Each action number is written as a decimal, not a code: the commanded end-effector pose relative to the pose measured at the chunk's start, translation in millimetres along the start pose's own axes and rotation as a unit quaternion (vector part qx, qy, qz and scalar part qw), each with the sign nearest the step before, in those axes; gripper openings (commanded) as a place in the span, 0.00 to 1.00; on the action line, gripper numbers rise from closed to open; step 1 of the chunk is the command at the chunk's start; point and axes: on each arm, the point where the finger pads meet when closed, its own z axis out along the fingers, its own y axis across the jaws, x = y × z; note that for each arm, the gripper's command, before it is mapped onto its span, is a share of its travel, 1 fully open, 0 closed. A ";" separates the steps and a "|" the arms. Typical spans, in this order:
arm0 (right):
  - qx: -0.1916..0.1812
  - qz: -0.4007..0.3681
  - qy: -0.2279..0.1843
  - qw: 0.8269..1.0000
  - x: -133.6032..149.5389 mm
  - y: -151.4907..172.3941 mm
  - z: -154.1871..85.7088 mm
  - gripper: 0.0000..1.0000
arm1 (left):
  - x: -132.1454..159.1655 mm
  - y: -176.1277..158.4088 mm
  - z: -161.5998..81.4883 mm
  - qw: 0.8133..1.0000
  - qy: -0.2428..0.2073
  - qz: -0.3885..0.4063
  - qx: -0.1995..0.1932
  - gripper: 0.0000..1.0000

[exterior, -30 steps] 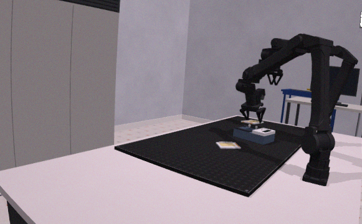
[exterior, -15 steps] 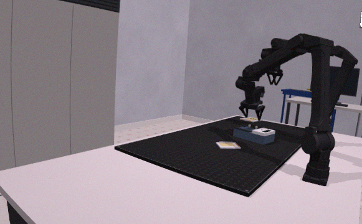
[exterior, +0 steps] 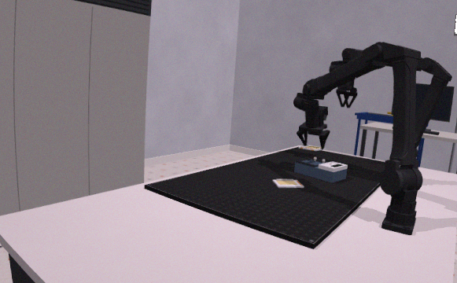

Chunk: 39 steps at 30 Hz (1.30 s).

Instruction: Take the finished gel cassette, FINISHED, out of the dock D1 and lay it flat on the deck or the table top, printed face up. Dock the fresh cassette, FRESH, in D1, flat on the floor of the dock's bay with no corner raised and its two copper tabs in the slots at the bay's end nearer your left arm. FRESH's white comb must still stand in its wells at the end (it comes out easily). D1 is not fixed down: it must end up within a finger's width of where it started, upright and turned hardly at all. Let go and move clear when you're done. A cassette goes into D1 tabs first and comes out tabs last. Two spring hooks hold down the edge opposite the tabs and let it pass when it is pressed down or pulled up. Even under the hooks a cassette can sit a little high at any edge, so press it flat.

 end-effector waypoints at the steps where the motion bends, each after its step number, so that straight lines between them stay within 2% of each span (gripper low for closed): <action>1: 0.003 -0.007 -0.021 1.000 -13.6 -1.2 -23.5 1.00 | 1.2 16.8 -35.6 0.998 -0.008 -0.061 -0.032 0.00; 5: 0.003 -0.007 -0.021 1.000 -13.6 -1.2 -23.5 1.00 | 19.9 21.0 -41.3 0.991 -0.003 -0.124 -0.051 0.00; 7: 0.003 -0.007 -0.021 1.000 -13.6 -1.2 -23.5 1.00 | 29.3 23.1 -44.1 0.990 -0.003 -0.128 -0.052 0.00; 11: 0.003 -0.007 -0.021 1.000 -13.6 -1.2 -23.5 1.00 | 48.4 25.9 -49.4 0.979 0.001 -0.191 -0.072 0.00; 14: 0.003 -0.007 -0.021 1.000 -13.6 -1.2 -23.5 1.00 | 53.2 26.6 -50.7 0.979 0.001 -0.193 -0.072 0.00; 18: 0.003 -0.007 -0.021 1.000 -13.6 -1.2 -23.5 1.00 | 72.4 28.3 -55.7 0.963 0.003 -0.255 -0.091 0.00; 21: 0.003 -0.007 -0.021 1.000 -13.6 -1.2 -23.5 1.00 | 86.9 29.5 -59.5 0.962 0.004 -0.257 -0.092 0.00; 25: 0.003 -0.007 -0.021 1.000 -13.6 -1.2 -23.5 1.00 | 106.3 29.8 -64.3 0.942 0.005 -0.317 -0.111 0.00; 27: 0.003 -0.007 -0.021 1.000 -13.6 -1.2 -23.5 1.00 | 116.0 29.9 -66.7 0.941 0.005 -0.320 -0.112 0.00; 29: 0.003 -0.007 -0.021 1.000 -13.6 -1.2 -23.5 1.00 | 125.8 29.4 -68.9 0.929 0.005 -0.350 -0.122 0.00; 31: 0.003 -0.007 -0.021 1.000 -13.6 -1.2 -23.5 1.00 | 125.8 29.4 -68.9 0.929 0.005 -0.350 -0.122 0.00; 34: 0.003 -0.007 -0.021 1.000 -13.6 -1.2 -23.5 1.00 | 140.4 28.6 -72.3 0.915 0.006 -0.381 -0.132 0.00; 38: 0.003 -0.007 -0.021 1.000 -13.6 -1.2 -23.5 1.00 | 159.8 26.3 -76.6 0.886 0.005 -0.438 -0.151 0.00; 39: 0.003 -0.007 -0.021 1.000 -13.6 -1.2 -23.5 1.00 | 164.6 25.8 -77.7 0.885 0.005 -0.441 -0.151 0.00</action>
